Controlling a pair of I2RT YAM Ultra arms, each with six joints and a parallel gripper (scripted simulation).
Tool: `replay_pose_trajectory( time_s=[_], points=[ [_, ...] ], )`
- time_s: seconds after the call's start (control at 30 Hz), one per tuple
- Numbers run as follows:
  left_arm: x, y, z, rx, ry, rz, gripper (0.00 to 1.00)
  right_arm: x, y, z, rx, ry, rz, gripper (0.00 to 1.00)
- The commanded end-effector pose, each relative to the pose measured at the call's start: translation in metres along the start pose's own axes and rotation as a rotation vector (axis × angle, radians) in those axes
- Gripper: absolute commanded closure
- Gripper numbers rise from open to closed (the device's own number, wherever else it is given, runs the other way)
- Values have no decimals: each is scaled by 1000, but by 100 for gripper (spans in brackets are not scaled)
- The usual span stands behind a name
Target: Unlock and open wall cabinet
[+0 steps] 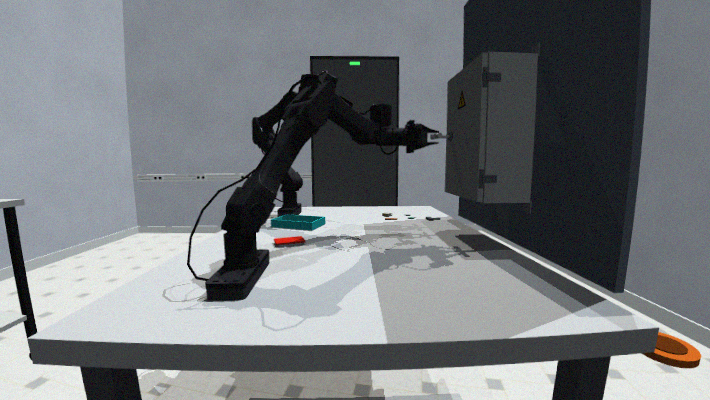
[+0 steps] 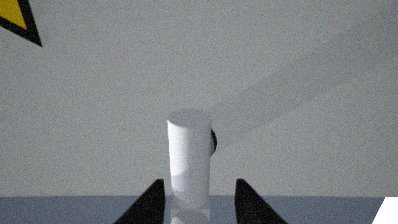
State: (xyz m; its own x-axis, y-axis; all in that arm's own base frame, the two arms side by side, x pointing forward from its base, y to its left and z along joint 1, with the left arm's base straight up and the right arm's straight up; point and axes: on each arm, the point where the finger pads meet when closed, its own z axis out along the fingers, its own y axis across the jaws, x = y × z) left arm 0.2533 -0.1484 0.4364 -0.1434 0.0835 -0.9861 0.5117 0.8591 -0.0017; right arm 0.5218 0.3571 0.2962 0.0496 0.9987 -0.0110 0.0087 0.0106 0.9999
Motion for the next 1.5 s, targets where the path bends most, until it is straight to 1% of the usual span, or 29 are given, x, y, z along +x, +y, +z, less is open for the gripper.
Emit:
replay_pose_trajectory(
  time_s=[0.0, 0.03, 0.1, 0.27, 0.3, 0.33, 0.37, 0.43, 0.5, 0.6, 0.7, 0.77, 1.17, 1.23, 1.47],
  points=[
    [-20, -5, -4, 22, -27, 9, 0, -1, 19, -1, -23, -1, 26, 77],
    [-22, -6, -2, 23, -26, 9, 0, -1, 19, -1, -23, 0, 26, 79],
    [-22, -6, -2, 23, -26, 9, 0, -1, 19, -1, -23, 0, 26, 79],
    [-30, -7, 4, 27, -23, 9, 0, -1, 19, -2, -22, -3, 26, 94],
    [-31, -7, 6, 27, -21, 9, 0, -1, 19, -3, -22, -3, 26, 100],
    [-33, -7, 7, 27, -20, 10, 0, -1, 18, -3, -22, -4, 26, 100],
    [-34, -7, 9, 28, -19, 10, 0, -1, 18, -3, -22, -4, 26, 91],
    [-36, -7, 11, 29, -16, 10, 0, 0, 19, -3, -22, -3, -20, 91],
    [-39, -8, 13, 30, -13, 10, 0, 0, 26, -3, -30, -2, -66, 91],
    [-41, -8, 17, 31, -8, 10, 0, 1, 25, -3, -26, -2, -150, 91],
    [-42, -8, 18, 30, -6, 10, 0, 1, 25, -3, -26, -1, -177, 91],
    [-43, -8, 20, 32, -3, 10, 0, 7, 5, 1, -5, 3, -256, 91],
    [-49, -9, 31, 32, 22, 10, 0, 8, 5, 1, -5, 5, -494, 91],
    [-49, -9, 31, 32, 22, 10, 0, 8, 5, 1, -5, 5, -494, 91],
    [-50, -8, 36, 29, 37, 10, 0, 9, 5, 0, -6, 7, -654, 91]
  ],
)
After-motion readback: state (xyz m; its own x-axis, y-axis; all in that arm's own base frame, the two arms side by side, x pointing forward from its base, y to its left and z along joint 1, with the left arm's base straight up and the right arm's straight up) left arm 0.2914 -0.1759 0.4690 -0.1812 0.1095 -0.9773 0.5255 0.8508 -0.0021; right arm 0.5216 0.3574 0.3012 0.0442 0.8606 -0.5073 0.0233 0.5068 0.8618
